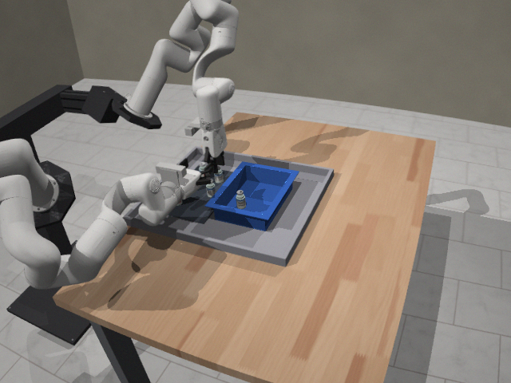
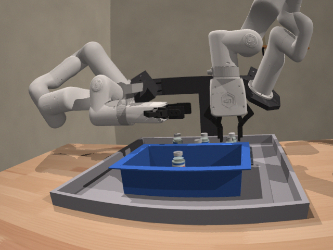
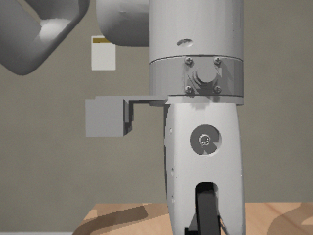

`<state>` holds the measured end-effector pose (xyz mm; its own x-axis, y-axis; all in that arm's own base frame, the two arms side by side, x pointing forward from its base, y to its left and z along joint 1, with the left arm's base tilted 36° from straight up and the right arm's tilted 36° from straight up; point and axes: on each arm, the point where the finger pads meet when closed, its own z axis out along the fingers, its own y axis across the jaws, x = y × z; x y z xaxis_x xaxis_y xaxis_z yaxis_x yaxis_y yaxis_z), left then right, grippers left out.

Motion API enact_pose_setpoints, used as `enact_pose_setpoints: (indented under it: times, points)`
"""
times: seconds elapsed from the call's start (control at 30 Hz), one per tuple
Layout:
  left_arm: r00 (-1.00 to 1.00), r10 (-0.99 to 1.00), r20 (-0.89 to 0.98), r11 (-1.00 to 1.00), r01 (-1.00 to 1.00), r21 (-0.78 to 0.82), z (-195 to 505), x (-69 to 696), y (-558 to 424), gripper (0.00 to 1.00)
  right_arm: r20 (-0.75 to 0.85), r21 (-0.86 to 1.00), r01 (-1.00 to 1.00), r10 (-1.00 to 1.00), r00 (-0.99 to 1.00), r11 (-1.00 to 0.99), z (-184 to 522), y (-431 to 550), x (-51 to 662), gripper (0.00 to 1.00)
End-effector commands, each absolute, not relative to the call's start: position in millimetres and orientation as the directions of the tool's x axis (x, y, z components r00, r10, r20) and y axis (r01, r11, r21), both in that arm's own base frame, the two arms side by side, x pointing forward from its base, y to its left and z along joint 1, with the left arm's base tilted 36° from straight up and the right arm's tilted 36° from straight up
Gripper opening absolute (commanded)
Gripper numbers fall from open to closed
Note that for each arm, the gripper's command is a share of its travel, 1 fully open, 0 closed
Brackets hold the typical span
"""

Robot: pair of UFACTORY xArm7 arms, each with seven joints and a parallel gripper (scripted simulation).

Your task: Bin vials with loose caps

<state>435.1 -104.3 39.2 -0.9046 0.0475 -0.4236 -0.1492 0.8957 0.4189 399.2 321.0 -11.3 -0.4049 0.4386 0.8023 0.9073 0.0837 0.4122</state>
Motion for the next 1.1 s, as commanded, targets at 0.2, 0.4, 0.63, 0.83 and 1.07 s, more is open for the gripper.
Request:
enact_pose_setpoints:
  times: [0.2, 0.4, 0.63, 0.83, 1.07]
  points:
    - [-0.904, 0.049, -0.426, 0.897, -0.147, 0.417, 40.1, 435.8, -106.4, 0.48, 0.803, 0.414, 0.906, 0.435, -0.408, 0.086, -9.2, 322.9, 398.3, 1.00]
    - [-0.904, 0.049, -0.426, 0.897, -0.147, 0.417, 40.2, 435.8, -106.6, 0.48, 0.803, 0.414, 0.906, 0.435, -0.408, 0.086, -9.2, 323.2, 398.4, 1.00]
    - [-0.904, 0.049, -0.426, 0.897, -0.147, 0.417, 40.2, 435.8, -106.7, 0.46, 0.803, 0.414, 0.906, 0.435, -0.408, 0.086, -9.2, 323.1, 398.4, 1.00]
    - [-0.904, 0.049, -0.426, 0.897, -0.147, 0.417, 40.4, 435.8, -106.9, 0.46, 0.803, 0.414, 0.906, 0.435, -0.408, 0.086, -9.3, 323.0, 398.6, 1.00]
    - [-0.904, 0.049, -0.426, 0.897, -0.147, 0.417, 40.5, 435.9, -107.1, 0.46, 0.803, 0.414, 0.906, 0.435, -0.408, 0.086, -9.3, 322.7, 398.7, 1.00]
